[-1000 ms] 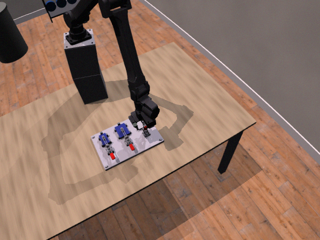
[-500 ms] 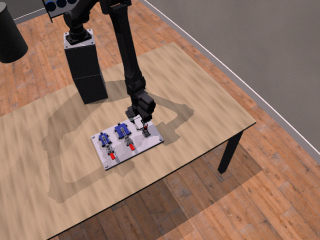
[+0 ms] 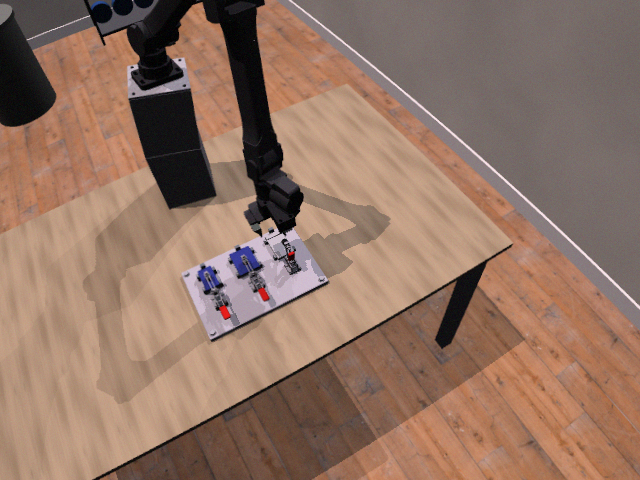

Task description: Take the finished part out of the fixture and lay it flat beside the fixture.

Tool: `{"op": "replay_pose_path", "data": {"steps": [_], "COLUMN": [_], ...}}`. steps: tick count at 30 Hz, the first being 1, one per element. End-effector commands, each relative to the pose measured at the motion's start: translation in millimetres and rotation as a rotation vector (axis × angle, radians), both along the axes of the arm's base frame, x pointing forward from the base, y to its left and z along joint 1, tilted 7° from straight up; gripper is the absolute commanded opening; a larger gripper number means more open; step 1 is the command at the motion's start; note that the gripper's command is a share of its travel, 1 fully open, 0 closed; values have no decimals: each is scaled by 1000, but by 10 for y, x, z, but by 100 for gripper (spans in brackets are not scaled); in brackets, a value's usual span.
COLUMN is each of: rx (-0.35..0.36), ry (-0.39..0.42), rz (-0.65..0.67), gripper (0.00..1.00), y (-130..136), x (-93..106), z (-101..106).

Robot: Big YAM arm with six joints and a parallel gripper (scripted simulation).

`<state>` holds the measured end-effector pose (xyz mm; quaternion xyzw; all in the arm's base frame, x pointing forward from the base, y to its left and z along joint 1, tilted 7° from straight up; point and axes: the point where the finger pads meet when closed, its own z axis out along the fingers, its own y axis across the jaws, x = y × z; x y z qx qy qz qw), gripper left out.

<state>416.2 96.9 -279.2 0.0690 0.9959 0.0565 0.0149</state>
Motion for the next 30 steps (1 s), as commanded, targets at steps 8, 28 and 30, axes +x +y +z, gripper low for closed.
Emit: {"op": "replay_pose_path", "data": {"steps": [8, 28, 30], "rx": [3, -3, -1], "ry": [-26, 3, -6], "rz": [-7, -2, -3], "gripper": [92, 92, 92], "y": [66, 91, 102], "x": [29, -66, -45], "z": [69, -292, -353]}}
